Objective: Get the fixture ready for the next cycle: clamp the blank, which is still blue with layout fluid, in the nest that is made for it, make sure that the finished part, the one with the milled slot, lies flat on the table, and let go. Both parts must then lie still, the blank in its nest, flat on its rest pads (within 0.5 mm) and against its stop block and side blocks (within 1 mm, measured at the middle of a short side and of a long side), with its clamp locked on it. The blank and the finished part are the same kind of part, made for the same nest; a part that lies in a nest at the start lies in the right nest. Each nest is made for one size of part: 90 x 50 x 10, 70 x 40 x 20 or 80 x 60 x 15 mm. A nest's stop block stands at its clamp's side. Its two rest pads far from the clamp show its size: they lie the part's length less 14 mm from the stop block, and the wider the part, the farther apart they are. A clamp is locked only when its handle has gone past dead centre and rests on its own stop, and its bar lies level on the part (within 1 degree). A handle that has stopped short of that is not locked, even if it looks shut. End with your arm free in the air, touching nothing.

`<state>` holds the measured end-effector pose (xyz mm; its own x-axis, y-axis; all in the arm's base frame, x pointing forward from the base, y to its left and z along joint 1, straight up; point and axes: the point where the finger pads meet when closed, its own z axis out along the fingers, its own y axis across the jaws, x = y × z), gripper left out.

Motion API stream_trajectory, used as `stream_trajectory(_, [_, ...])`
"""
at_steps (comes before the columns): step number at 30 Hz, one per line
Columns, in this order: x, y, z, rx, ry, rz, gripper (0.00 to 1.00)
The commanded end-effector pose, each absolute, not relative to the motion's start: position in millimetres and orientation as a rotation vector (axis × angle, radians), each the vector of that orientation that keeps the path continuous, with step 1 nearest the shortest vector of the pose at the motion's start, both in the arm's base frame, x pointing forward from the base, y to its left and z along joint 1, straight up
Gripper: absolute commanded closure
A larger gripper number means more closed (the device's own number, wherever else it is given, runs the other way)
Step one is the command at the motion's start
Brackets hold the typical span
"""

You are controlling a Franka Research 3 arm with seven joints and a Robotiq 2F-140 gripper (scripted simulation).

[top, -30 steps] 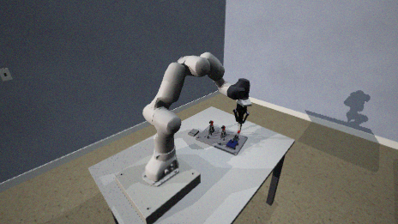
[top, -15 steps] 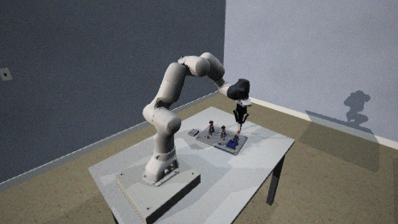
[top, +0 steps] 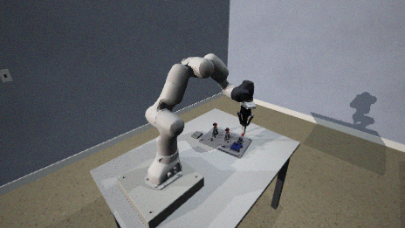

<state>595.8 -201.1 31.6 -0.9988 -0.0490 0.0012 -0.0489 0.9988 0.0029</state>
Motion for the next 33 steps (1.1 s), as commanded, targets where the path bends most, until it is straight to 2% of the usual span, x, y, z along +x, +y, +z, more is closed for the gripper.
stream_trajectory(1, [596.2, -200.2, 30.4, 0.072, -3.141, -0.008, 1.00])
stream_trajectory(33, [596.1, -200.2, 26.4, 0.072, -3.141, -0.008, 1.00])
